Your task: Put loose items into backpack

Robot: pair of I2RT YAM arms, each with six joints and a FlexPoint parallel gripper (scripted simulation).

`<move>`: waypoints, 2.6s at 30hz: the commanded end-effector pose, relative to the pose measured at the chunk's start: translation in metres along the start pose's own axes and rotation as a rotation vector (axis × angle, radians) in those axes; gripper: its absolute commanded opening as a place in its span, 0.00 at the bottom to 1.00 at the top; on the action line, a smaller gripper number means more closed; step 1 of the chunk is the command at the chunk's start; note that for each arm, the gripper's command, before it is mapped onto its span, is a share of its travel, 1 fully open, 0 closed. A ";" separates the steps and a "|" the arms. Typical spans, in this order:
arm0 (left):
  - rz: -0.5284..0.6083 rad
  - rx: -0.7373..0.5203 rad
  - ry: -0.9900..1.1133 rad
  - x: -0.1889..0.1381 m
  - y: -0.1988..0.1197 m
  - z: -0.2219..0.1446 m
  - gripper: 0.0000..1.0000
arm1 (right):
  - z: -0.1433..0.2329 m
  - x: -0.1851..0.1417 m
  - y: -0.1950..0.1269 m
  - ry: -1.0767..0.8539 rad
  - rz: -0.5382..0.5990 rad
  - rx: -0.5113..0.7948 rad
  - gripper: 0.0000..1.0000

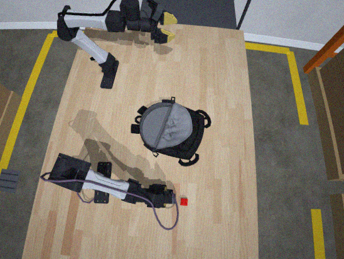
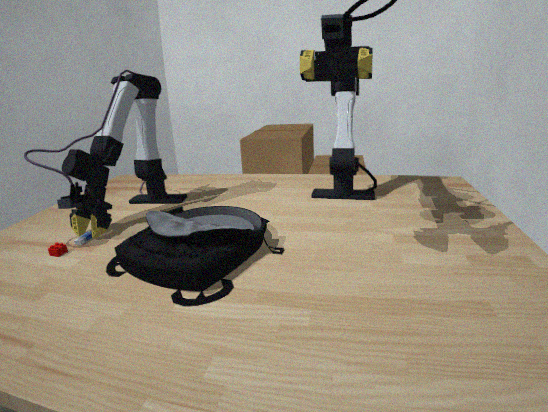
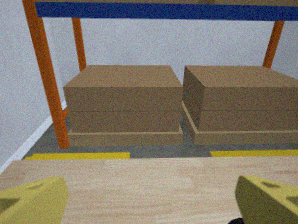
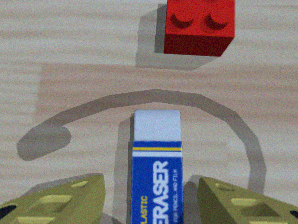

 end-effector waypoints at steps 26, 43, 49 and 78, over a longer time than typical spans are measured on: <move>-0.044 -0.009 0.002 0.011 -0.002 0.000 0.90 | 0.001 0.009 0.006 -0.033 -0.096 -0.003 0.42; -0.044 -0.009 0.002 0.011 -0.002 0.000 0.90 | 0.001 0.009 0.006 -0.033 -0.096 -0.003 0.42; -0.044 -0.009 0.002 0.011 -0.002 0.000 0.90 | 0.001 0.009 0.006 -0.033 -0.096 -0.003 0.42; -0.044 -0.009 0.002 0.011 -0.002 0.000 0.90 | -0.001 0.012 0.005 -0.022 -0.098 -0.016 0.16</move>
Point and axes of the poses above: on each arm, the point where the finger pads meet when closed, its own y axis out along the fingers, its own z axis across the jaws, x = y × z, the point moved 10 cm from there along -y, back along the fingers, and after that the axes turned 1 degree about -y, right-handed, at the moved point
